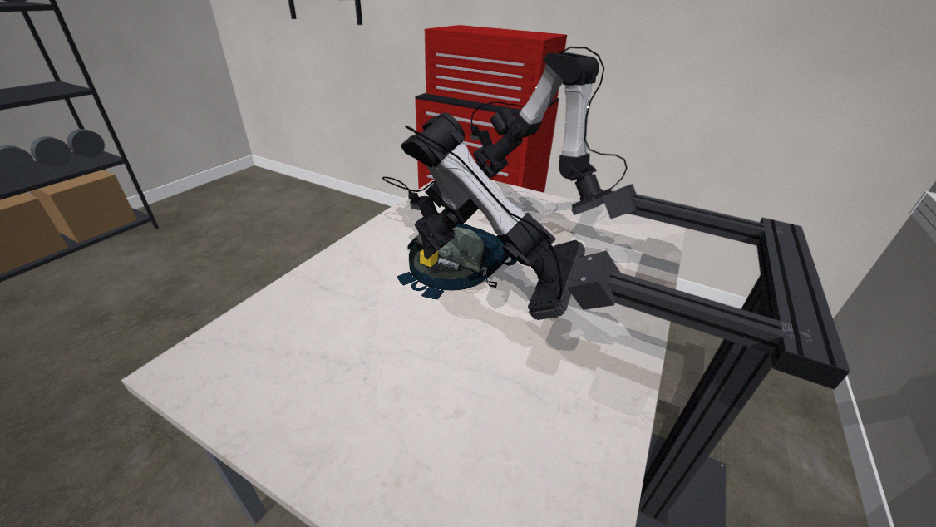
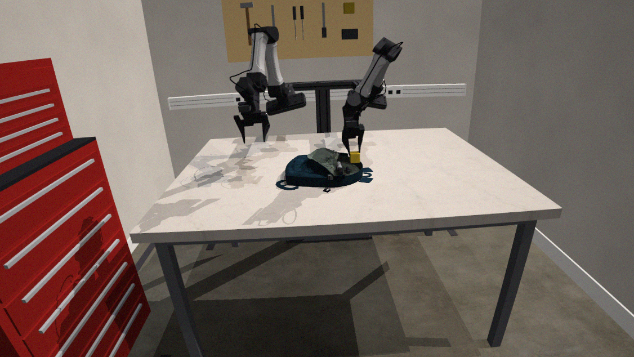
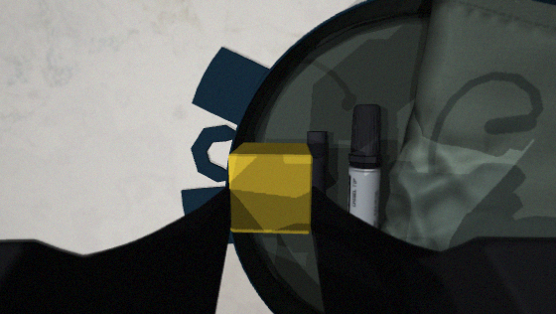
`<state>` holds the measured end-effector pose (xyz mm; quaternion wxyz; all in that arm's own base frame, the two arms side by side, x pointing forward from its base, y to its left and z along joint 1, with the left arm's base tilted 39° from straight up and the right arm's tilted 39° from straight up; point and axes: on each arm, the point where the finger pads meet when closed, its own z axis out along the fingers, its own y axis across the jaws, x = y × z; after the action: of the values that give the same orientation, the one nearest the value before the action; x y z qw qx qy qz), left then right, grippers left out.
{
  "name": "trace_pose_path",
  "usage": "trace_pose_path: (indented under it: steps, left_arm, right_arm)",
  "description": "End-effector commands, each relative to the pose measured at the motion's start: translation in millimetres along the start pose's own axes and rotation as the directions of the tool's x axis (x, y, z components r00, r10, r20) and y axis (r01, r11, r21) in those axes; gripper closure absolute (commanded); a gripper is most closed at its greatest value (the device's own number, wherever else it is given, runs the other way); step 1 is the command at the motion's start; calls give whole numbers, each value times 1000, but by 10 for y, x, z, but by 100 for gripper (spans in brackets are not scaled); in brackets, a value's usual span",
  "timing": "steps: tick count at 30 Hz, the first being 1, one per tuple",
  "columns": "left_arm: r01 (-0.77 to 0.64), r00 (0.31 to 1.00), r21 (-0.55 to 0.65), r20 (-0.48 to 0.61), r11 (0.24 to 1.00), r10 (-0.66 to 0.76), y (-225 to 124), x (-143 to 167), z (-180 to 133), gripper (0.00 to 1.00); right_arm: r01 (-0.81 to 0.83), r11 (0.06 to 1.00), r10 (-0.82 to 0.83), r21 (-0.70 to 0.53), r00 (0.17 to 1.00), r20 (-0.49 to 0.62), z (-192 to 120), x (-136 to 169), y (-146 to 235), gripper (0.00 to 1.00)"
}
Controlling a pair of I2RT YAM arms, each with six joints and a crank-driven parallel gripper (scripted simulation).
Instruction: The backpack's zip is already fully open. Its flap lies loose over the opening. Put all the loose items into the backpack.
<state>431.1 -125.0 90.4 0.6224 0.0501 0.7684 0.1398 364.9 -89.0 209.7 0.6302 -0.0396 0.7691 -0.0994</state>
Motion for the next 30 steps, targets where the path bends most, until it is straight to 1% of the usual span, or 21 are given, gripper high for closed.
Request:
trace_pose_path:
  steps: [1,5,6,8,10,14,15,16,25,27,28,30]
  left_arm:
    - [43,997,13,66,999,-44,-67,-297,-36,63]
    - [43,997,13,66,999,-44,-67,-297,-36,63]
    - [35,998,10,51,999,-35,-36,-169,-90,63]
    - [33,998,12,51,999,-34,-40,-169,-90,63]
    - [42,997,14,63,999,-43,-52,-236,-71,63]
    - [42,997,14,64,999,-43,-53,-240,-70,63]
    - [17,999,23,33,1000,-18,-98,-66,9,63]
    - [17,999,6,29,1000,-17,-21,-33,66,63]
    - [13,1000,6,29,1000,-13,-18,126,243,63]
    - [20,999,5,38,1000,-21,-10,78,237,63]
    - [39,997,9,69,999,-40,-5,-75,203,63]
    - [39,997,12,70,999,-40,-22,-77,196,63]
  right_arm:
    - [5,1000,-5,0,1000,19,-7,-68,-1,10]
    - [5,1000,-5,0,1000,19,-7,-68,-1,10]
    - [5,1000,-5,0,1000,19,-7,-68,-1,10]
    - [5,1000,-5,0,1000,19,-7,-68,-1,10]
    - [5,1000,-5,0,1000,19,-7,-68,-1,10]
    - [5,1000,-5,0,1000,19,-7,-68,-1,10]
    - [5,1000,-5,0,1000,19,-7,-68,-1,10]
    - [5,1000,-5,0,1000,19,-7,-68,-1,10]
    - [5,1000,-5,0,1000,19,-7,-68,-1,10]
    - [5,1000,-5,0,1000,19,-7,-68,-1,10]
    - [5,1000,-5,0,1000,19,-7,-68,-1,10]
    - [5,1000,-5,0,1000,19,-7,-68,-1,10]
